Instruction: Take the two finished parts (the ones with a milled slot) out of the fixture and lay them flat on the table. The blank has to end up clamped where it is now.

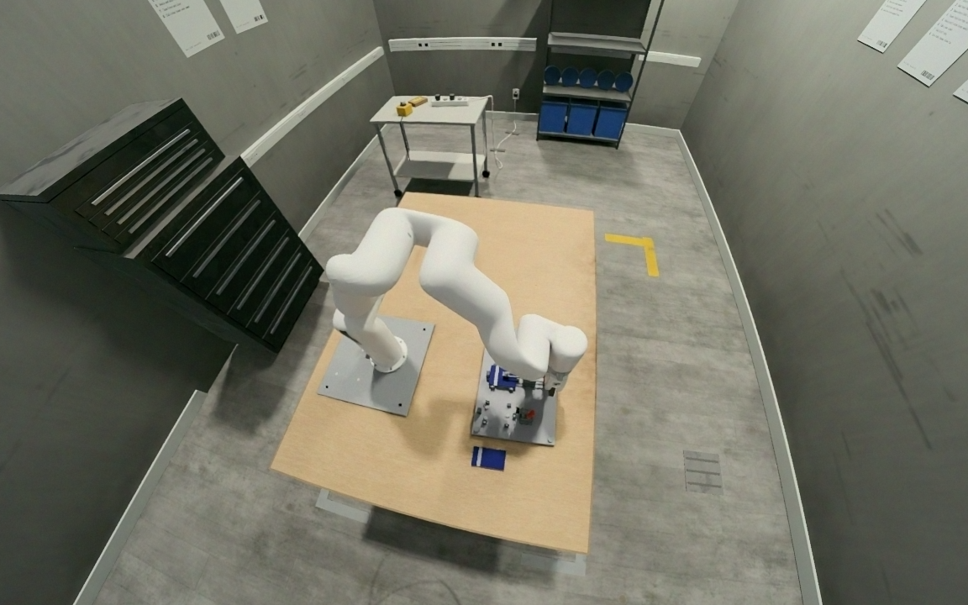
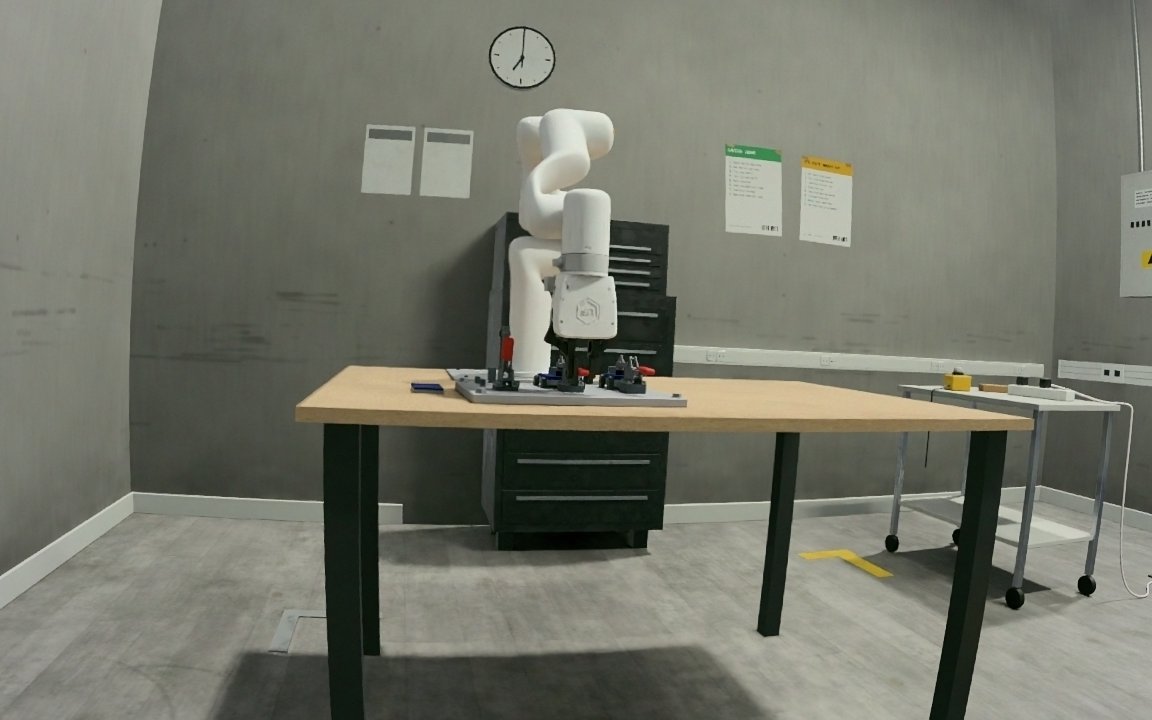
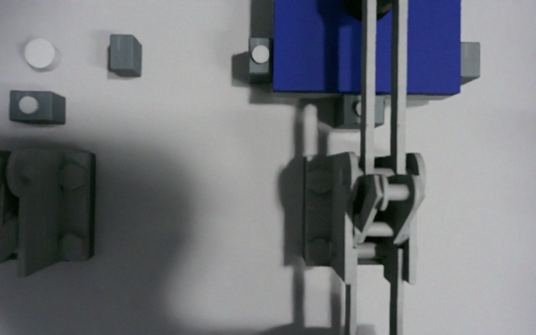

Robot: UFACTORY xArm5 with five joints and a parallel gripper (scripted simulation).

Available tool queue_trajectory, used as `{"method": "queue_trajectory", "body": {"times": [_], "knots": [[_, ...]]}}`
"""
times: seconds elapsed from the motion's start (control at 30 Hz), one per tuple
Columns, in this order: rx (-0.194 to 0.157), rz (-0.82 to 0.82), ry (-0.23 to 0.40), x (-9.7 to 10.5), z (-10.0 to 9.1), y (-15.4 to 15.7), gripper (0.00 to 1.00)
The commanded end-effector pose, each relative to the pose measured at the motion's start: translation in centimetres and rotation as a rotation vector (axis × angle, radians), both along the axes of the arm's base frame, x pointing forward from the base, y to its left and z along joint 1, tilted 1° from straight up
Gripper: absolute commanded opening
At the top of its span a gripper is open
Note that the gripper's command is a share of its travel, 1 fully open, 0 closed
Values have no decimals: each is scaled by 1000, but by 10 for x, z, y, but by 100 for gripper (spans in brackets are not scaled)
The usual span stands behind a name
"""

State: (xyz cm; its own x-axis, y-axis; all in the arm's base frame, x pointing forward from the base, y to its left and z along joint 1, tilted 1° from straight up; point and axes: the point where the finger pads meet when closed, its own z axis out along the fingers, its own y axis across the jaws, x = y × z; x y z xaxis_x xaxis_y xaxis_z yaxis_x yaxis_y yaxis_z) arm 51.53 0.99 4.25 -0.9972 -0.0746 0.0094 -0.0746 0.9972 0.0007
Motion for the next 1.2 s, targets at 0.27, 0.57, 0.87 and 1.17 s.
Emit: {"method": "queue_trajectory", "body": {"times": [0.27, 0.57, 0.87, 1.17], "knots": [[0, -1, -5, 2, 2, 0, 0], [0, -1, -5, 1, 3, -1, 0], [0, -1, -5, 1, 5, -1, 0], [0, -1, -5, -1, 9, -1, 0]]}}
